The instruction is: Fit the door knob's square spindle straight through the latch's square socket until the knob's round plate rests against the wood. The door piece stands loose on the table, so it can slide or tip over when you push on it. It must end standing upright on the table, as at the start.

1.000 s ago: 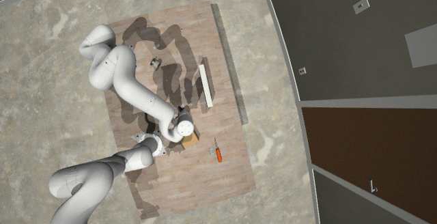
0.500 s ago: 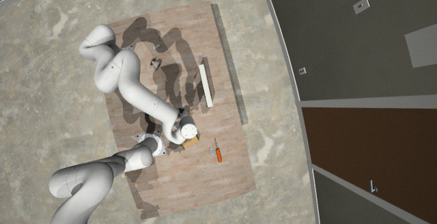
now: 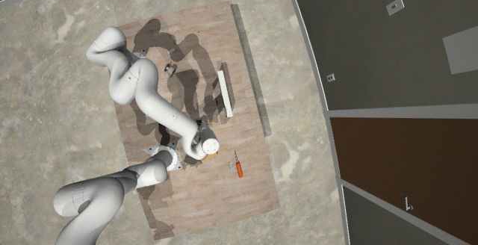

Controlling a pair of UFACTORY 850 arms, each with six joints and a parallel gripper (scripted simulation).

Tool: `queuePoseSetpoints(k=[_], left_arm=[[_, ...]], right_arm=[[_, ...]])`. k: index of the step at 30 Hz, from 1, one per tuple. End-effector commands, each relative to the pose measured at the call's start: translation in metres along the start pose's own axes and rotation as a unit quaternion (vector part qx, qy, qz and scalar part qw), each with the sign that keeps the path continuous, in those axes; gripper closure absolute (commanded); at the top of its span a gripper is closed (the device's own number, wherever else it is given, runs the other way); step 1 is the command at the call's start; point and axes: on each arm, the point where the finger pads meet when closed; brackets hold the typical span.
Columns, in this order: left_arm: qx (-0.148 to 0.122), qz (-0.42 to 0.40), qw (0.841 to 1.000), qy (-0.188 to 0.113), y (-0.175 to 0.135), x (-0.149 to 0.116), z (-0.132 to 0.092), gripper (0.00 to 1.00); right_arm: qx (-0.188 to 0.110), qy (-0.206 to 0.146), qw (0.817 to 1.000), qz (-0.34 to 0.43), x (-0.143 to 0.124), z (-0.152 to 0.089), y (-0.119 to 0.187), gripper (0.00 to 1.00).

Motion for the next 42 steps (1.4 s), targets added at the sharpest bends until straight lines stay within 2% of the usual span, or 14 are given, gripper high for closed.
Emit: queuePoseSetpoints(k=[1, 10, 19, 28, 37, 42], left_arm=[[-0.010, -0.012, 1.000, 0.002, -0.006, 0.000, 0.005, 0.09], [-0.010, -0.012, 1.000, 0.002, -0.006, 0.000, 0.010, 0.09], [-0.010, -0.012, 1.000, 0.002, -0.006, 0.000, 0.027, 0.09], [-0.010, -0.012, 1.000, 0.002, -0.006, 0.000, 0.030, 0.09], [-0.010, -0.012, 1.000, 0.002, -0.005, 0.000, 0.048, 0.09], [-0.010, -0.012, 1.000, 0.002, -0.005, 0.000, 0.051, 0.09]], right_arm=[[0.000, 0.001, 1.000, 0.000, 0.000, -0.001, 0.000, 0.00], [0.000, 0.001, 1.000, 0.000, 0.000, -0.001, 0.000, 0.00], [0.000, 0.001, 1.000, 0.000, 0.000, -0.001, 0.000, 0.00], [0.000, 0.001, 1.000, 0.000, 0.000, -0.001, 0.000, 0.00], [0.000, 0.001, 1.000, 0.000, 0.000, -0.001, 0.000, 0.00], [0.000, 0.001, 1.000, 0.000, 0.000, -0.001, 0.000, 0.00]])
Point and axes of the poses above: on each arm, the point where the finger pads meet when closed, its own z axis out along the fingers, its own y axis across the jaws, x = y × z, and after that the axes turned 4 degrees about -z, right-handed
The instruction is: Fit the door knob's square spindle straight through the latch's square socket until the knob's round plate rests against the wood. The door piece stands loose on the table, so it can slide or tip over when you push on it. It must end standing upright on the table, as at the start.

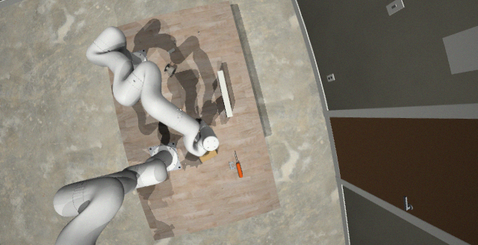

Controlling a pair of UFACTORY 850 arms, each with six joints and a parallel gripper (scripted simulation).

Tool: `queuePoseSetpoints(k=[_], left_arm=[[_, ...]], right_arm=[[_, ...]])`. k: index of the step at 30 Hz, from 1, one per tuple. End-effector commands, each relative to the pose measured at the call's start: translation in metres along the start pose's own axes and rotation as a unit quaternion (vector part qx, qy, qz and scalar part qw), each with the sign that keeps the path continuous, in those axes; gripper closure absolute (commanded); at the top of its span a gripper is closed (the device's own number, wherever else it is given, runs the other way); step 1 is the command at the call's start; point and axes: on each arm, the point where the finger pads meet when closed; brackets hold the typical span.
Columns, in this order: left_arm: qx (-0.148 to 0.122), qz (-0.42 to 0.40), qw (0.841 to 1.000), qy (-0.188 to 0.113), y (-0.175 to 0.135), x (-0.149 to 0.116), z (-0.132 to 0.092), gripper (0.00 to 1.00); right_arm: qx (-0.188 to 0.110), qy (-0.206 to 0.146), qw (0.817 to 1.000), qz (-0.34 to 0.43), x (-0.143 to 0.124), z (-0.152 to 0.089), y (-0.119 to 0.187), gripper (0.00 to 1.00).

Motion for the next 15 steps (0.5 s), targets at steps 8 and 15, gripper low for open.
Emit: queuePoseSetpoints(k=[8, 15], left_arm=[[0.002, 0.000, 1.000, 0.000, -0.001, 0.000, 0.005, 0.09], [0.002, 0.000, 1.000, 0.000, -0.001, 0.000, 0.020, 0.09]], right_arm=[[0.000, 0.001, 1.000, 0.000, 0.000, -0.001, 0.000, 0.00], [0.000, 0.001, 1.000, 0.000, 0.000, -0.001, 0.000, 0.00]])
Point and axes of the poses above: on each arm, the point where the finger pads meet when closed, its own z axis out along the fingers, its own y axis across the jaws, x = y × z, and after that the axes turned 4 degrees about -z, right-handed
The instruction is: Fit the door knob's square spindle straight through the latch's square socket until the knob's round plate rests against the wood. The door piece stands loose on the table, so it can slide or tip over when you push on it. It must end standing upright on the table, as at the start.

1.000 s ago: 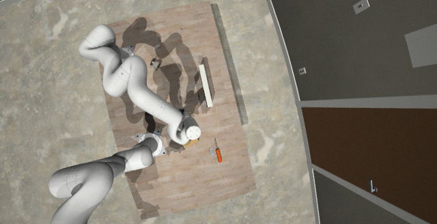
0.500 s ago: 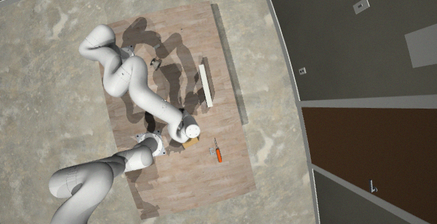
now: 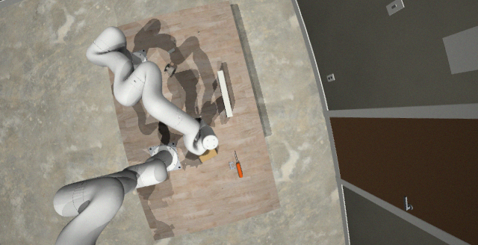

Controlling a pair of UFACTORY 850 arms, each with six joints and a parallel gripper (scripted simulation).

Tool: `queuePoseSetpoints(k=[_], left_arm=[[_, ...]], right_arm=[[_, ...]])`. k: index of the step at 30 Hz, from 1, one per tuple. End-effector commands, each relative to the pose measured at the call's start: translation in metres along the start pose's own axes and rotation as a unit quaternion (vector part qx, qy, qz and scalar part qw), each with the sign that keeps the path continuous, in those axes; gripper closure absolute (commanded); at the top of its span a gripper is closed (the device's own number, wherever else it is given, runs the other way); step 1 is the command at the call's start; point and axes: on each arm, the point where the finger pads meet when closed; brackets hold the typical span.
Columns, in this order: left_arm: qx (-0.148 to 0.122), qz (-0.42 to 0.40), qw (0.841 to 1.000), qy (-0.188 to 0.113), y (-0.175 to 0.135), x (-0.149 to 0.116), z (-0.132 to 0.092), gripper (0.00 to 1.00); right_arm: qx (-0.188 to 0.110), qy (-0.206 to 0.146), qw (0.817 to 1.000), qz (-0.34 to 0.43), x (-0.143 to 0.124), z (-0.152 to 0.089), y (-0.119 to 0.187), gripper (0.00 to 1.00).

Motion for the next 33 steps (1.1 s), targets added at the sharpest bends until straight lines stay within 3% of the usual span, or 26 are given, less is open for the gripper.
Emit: queuePoseSetpoints(k=[1, 16, 17, 33], left_arm=[[0.002, 0.000, 1.000, 0.000, -0.0007, -0.0001, 0.0070, 0.09], [0.002, 0.000, 1.000, 0.000, -0.0007, -0.0001, 0.0088, 0.09], [0.002, 0.000, 1.000, 0.000, -0.0007, -0.0001, 0.0088, 0.39], [0.002, 0.000, 1.000, 0.000, -0.0007, -0.0001, 0.0088, 0.39]], right_arm=[[0.000, 0.001, 1.000, 0.000, 0.0004, -0.0008, 0.0000, 0.00], [0.000, 0.001, 1.000, 0.000, 0.0004, -0.0008, 0.0000, 0.00], [0.000, 0.001, 1.000, 0.000, 0.0004, -0.0008, 0.0000, 0.00], [0.000, 0.001, 1.000, 0.000, 0.0004, -0.0008, 0.0000, 0.00]])
Point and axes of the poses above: on each arm, the point where the finger pads meet when closed, its own z axis out along the fingers, its own y axis across the jaws, x = y × z, and after that the axes turned 4 degrees about -z, right-handed
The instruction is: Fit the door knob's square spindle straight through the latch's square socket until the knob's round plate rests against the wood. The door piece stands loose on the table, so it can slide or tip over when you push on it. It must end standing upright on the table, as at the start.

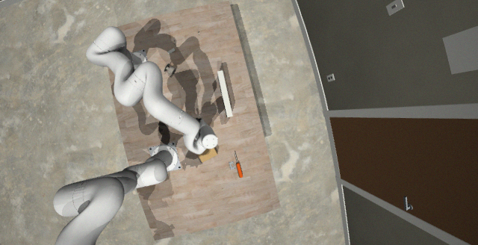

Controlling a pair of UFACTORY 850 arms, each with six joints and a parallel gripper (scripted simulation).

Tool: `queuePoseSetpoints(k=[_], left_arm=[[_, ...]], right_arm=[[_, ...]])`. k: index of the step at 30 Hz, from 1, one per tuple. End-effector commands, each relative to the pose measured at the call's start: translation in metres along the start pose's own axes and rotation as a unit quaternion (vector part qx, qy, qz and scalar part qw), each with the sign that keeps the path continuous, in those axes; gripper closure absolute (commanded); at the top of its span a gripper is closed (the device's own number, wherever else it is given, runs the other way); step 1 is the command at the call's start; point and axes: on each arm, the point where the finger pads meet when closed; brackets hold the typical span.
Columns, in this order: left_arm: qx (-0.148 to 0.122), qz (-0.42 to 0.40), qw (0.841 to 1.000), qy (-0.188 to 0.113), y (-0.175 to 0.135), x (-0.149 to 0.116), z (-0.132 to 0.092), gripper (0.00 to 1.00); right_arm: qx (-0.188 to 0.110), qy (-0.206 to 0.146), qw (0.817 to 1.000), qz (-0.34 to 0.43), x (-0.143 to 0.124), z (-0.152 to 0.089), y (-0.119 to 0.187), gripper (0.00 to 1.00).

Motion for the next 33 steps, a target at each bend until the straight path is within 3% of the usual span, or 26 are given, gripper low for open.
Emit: queuePoseSetpoints(k=[1, 23, 33], left_arm=[[0.001, 0.000, 1.000, 0.000, -0.001, 0.000, -0.002, 0.39], [0.001, 0.000, 1.000, 0.000, 0.000, 0.000, -0.003, 0.39], [0.001, 0.000, 1.000, 0.000, 0.007, 0.000, -0.023, 0.39]], right_arm=[[0.000, 0.001, 1.000, 0.000, 0.000, -0.001, 0.000, 0.00], [0.000, 0.001, 1.000, 0.000, 0.000, -0.001, 0.000, 0.00], [0.000, 0.001, 1.000, 0.000, 0.000, -0.001, 0.000, 0.00]])
Point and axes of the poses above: on each arm, the point where the finger pads meet when closed, its own z axis out along the fingers, its own y axis across the jaws, x = y × z, and after that the axes turned 4 degrees about -z, right-handed
